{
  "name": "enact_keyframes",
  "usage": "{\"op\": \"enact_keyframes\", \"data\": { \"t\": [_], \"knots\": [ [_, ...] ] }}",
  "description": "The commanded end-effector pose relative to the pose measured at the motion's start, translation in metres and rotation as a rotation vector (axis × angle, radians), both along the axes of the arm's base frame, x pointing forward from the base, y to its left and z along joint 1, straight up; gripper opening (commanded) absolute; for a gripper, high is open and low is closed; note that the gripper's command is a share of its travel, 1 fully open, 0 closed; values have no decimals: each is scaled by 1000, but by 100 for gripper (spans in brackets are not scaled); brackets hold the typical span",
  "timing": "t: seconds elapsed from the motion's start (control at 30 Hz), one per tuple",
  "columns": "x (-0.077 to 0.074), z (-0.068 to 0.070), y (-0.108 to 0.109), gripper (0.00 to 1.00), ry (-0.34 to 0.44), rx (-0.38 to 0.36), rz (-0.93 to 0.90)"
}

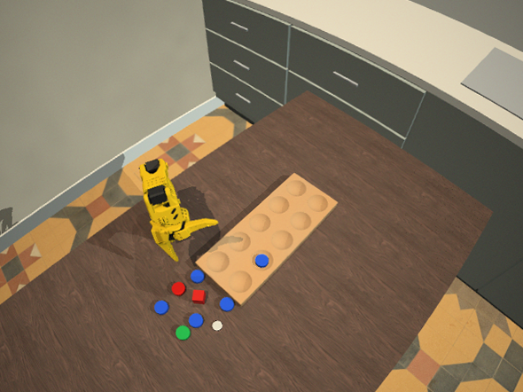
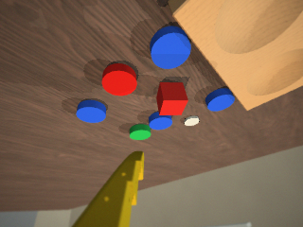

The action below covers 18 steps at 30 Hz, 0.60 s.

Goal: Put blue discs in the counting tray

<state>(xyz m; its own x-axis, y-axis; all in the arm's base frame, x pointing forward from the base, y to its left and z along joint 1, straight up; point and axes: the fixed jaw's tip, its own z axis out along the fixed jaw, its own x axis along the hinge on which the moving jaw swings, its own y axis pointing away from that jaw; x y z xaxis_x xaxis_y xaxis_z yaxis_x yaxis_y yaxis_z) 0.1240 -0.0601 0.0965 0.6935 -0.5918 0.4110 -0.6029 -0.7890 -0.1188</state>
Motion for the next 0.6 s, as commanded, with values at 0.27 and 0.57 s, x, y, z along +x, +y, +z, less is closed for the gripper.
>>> {"op": "enact_keyframes", "data": {
  "t": [0.27,0.57],
  "knots": [
    [-40,-4,76,100,58,153,-226],
    [-40,-6,76,100,58,145,-232]
  ]
}}
